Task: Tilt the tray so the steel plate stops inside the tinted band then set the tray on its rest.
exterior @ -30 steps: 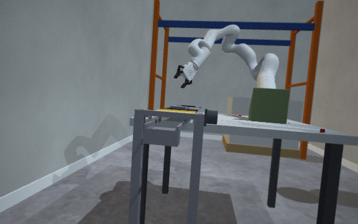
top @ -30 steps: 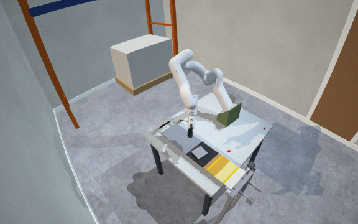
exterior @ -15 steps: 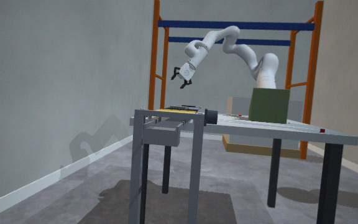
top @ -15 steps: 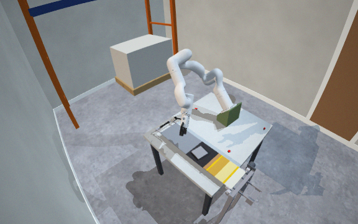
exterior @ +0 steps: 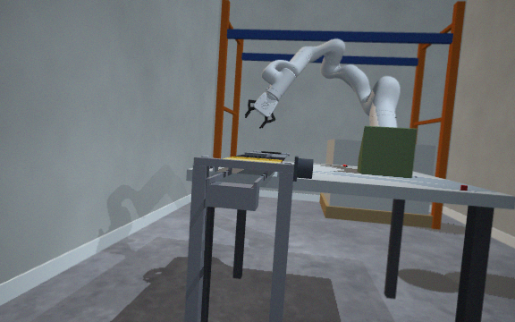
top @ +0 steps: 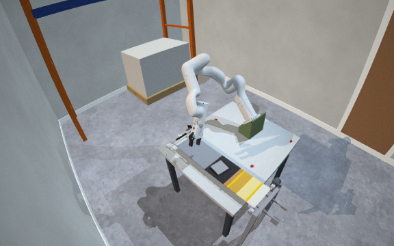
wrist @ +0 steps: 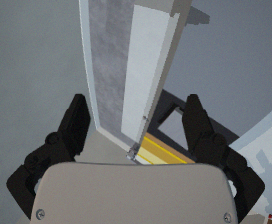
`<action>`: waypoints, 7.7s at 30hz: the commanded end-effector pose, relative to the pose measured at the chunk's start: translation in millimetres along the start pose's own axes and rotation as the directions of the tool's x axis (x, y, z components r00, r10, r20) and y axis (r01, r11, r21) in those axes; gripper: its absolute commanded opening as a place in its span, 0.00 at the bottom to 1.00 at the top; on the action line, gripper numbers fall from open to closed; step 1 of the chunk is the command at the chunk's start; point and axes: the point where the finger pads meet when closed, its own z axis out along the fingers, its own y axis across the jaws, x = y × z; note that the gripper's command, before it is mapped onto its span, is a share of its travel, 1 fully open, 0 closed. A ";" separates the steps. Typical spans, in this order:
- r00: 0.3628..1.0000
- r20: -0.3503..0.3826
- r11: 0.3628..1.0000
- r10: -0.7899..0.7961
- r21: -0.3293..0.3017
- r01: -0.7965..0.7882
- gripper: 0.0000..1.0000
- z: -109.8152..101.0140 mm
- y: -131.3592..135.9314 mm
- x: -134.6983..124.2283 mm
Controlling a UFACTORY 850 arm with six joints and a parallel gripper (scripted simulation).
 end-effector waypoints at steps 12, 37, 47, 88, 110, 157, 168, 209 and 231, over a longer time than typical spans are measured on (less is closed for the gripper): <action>0.940 -0.108 0.943 0.324 -0.044 -0.330 1.00 -4.5 7.3 64.6; 0.648 -0.282 0.668 0.707 -0.034 -0.743 1.00 -19.4 36.2 150.4; 0.457 -0.355 0.489 0.816 0.001 -0.872 1.00 -29.5 53.7 184.0; -0.212 -0.508 -0.125 0.835 0.199 -0.972 1.00 -71.9 114.4 262.1; -0.210 -0.508 -0.126 0.835 0.195 -0.973 1.00 -38.9 136.5 265.3; -0.210 -0.509 -0.127 0.835 0.193 -0.973 0.40 -29.8 143.1 265.9; -0.211 -0.508 -0.126 0.835 0.198 -0.972 0.40 -24.7 146.1 266.7; -0.211 -0.508 -0.126 0.835 0.198 -0.972 0.40 13.0 168.2 272.5; -0.211 -0.508 -0.126 0.835 0.198 -0.972 0.40 13.4 168.4 272.6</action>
